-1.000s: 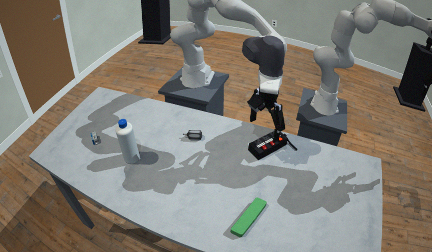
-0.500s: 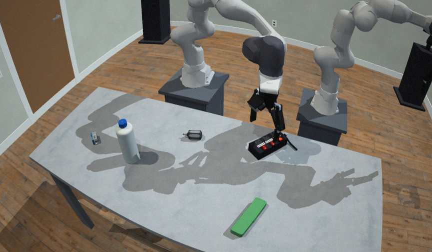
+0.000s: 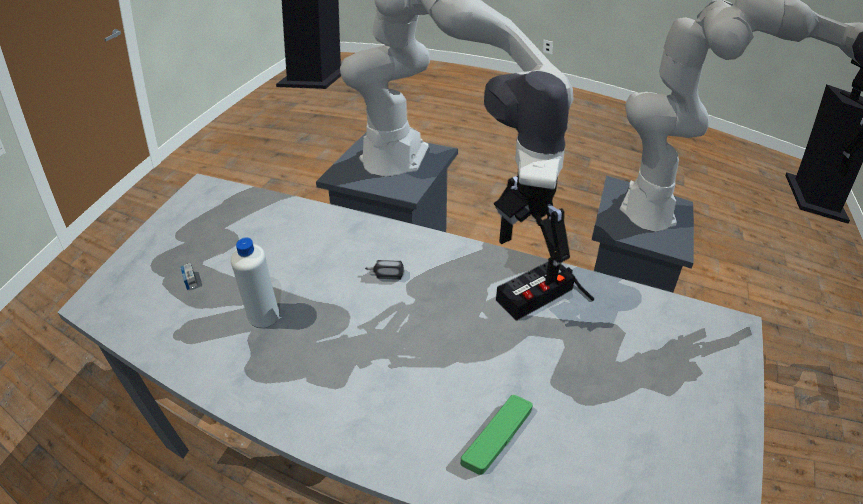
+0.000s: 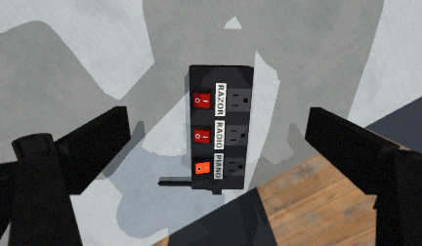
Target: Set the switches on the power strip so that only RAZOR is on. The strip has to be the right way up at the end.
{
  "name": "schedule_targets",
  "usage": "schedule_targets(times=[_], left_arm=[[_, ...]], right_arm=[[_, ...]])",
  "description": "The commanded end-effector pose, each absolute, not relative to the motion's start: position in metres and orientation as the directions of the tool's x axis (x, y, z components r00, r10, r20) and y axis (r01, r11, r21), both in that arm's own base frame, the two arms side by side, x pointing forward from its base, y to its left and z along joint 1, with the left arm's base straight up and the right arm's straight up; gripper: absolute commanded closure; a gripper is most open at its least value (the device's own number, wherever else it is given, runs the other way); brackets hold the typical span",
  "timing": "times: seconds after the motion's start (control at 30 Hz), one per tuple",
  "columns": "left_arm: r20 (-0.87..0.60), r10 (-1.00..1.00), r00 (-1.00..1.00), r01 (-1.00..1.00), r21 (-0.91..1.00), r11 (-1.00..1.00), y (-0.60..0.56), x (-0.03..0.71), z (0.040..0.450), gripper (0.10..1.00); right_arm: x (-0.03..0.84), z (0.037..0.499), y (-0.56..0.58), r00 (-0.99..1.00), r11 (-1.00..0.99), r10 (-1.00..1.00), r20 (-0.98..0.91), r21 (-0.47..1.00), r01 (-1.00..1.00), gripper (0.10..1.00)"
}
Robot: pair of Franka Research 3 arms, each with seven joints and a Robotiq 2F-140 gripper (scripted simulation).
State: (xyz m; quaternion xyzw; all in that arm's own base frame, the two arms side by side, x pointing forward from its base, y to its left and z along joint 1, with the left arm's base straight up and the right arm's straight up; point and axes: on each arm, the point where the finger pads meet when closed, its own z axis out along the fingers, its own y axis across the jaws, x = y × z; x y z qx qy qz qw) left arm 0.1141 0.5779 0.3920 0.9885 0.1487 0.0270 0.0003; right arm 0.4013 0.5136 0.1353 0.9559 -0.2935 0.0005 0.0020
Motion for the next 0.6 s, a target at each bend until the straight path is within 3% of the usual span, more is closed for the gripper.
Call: schedule_targets(times=[0.0, 0.57], left_arm=[[0.043, 0.387, 0.921, 0.387, 0.011, -0.922, 0.574, 0.101, 0.394, 0.098], [0.020, 0.551, 0.834, 0.551, 0.007, -0.835, 0.566, 0.055, 0.404, 0.098]], right_arm=[[0.401, 0.136, 0.515, 0.824, -0.824, -0.566, 0.000, 0.001, -0.566, 0.098], [0.401, 0.136, 0.515, 0.824, -0.824, -0.566, 0.000, 0.001, -0.566, 0.098]])
